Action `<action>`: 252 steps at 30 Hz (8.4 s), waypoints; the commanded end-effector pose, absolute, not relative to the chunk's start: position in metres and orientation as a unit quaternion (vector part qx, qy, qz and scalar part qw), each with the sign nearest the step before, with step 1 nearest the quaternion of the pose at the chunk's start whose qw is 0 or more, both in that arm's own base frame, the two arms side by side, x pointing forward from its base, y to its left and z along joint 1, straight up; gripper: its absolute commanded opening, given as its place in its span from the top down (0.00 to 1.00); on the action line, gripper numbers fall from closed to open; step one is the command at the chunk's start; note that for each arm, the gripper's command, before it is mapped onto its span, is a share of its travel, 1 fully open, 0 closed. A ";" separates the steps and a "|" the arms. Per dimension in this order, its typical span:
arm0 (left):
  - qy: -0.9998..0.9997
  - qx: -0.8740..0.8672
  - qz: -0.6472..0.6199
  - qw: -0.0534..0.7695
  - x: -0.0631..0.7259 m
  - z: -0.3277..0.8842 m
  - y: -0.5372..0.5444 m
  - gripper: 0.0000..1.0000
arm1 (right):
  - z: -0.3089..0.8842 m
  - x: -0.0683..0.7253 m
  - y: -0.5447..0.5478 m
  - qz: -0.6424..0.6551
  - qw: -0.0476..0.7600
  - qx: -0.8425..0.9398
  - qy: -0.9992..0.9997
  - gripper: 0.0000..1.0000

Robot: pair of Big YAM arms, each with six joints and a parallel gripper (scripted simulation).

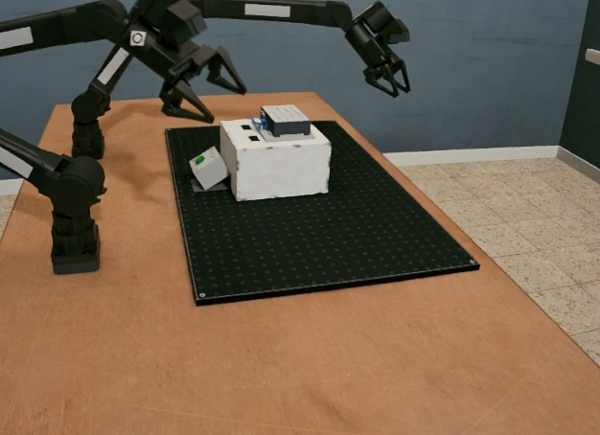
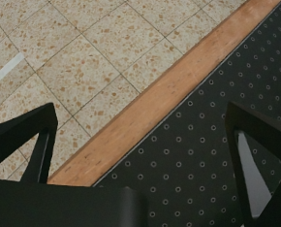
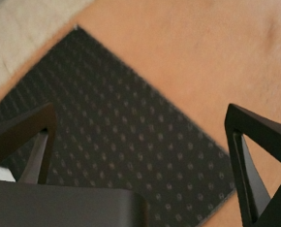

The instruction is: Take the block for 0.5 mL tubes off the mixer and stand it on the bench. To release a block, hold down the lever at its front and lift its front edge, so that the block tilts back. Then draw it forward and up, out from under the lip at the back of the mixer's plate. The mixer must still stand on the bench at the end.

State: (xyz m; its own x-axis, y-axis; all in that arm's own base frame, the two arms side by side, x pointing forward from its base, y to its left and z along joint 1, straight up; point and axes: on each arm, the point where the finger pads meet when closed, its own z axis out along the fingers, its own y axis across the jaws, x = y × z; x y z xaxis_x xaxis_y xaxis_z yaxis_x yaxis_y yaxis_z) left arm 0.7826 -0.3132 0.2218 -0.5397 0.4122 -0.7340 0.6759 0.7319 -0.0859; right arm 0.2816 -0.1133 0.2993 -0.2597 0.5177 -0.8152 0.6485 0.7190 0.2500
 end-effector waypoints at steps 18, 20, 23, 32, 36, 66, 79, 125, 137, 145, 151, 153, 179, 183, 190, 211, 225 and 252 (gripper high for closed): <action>0.853 0.319 -0.185 0.369 0.783 0.230 -0.321 0.00 | 0.289 0.277 -0.065 -0.074 0.364 0.268 0.889 0.00; 0.852 0.320 -0.185 0.370 0.783 0.231 -0.323 0.00 | 0.291 0.278 -0.064 -0.068 0.352 0.253 0.899 0.00; 0.852 0.321 -0.186 0.371 0.782 0.231 -0.324 0.00 | 0.292 0.280 -0.069 -0.069 0.336 0.243 0.907 0.00; 0.850 0.321 -0.185 0.374 0.784 0.232 -0.324 0.00 | 0.296 0.275 -0.055 -0.064 0.282 0.198 0.937 0.00; 0.850 0.321 -0.185 0.376 0.785 0.233 -0.324 0.00 | 0.297 0.273 -0.050 -0.055 0.255 0.171 0.950 0.00; 0.869 0.298 -0.173 0.356 0.779 0.236 -0.302 1.00 | 0.289 0.273 -0.049 -0.014 0.048 0.015 0.999 0.00; 0.919 0.224 -0.133 0.296 0.741 0.276 -0.251 1.00 | 0.289 0.271 -0.044 -0.006 0.008 -0.023 1.000 0.00; 0.967 0.133 -0.071 0.207 0.604 0.310 -0.089 1.00 | 0.294 0.282 -0.047 -0.014 0.041 0.015 0.999 0.00; 0.977 0.113 -0.058 0.173 0.561 0.304 -0.062 1.00 | 0.292 0.282 -0.047 -0.014 0.037 0.014 0.999 0.00; 0.985 0.085 -0.047 0.143 0.540 0.306 -0.055 1.00 | 0.291 0.283 -0.047 -0.013 0.034 0.014 0.999 0.00; 0.992 0.059 -0.030 0.107 0.509 0.303 -0.032 1.00 | 0.290 0.284 -0.047 -0.013 0.031 0.013 0.999 0.00; 0.994 0.047 -0.031 0.098 0.500 0.302 -0.026 1.00 | 0.291 0.283 -0.047 -0.013 0.034 0.013 0.999 0.00; 0.999 0.019 -0.009 0.040 0.401 0.292 0.009 1.00 | 0.291 0.283 -0.046 -0.012 0.033 0.012 0.999 0.00; 1.000 0.002 0.002 0.019 0.380 0.291 0.021 1.00 | 0.290 0.283 -0.046 -0.012 0.031 0.012 0.999 0.00; 1.000 -0.008 0.000 0.020 0.344 0.293 0.030 1.00 | 0.295 0.280 -0.046 -0.013 0.038 0.011 0.999 0.00; 1.000 0.002 0.004 0.022 0.325 0.289 0.039 1.00 | 0.291 0.282 -0.046 -0.012 0.031 0.010 0.999 0.00; 1.000 0.001 0.003 0.013 0.301 0.284 0.045 1.00 | 0.294 0.298 -0.025 -0.012 0.038 -0.044 0.998 0.00; 1.000 0.001 0.001 0.012 0.307 0.282 0.038 1.00 | 0.288 0.378 0.076 -0.009 0.033 -0.299 0.954 0.00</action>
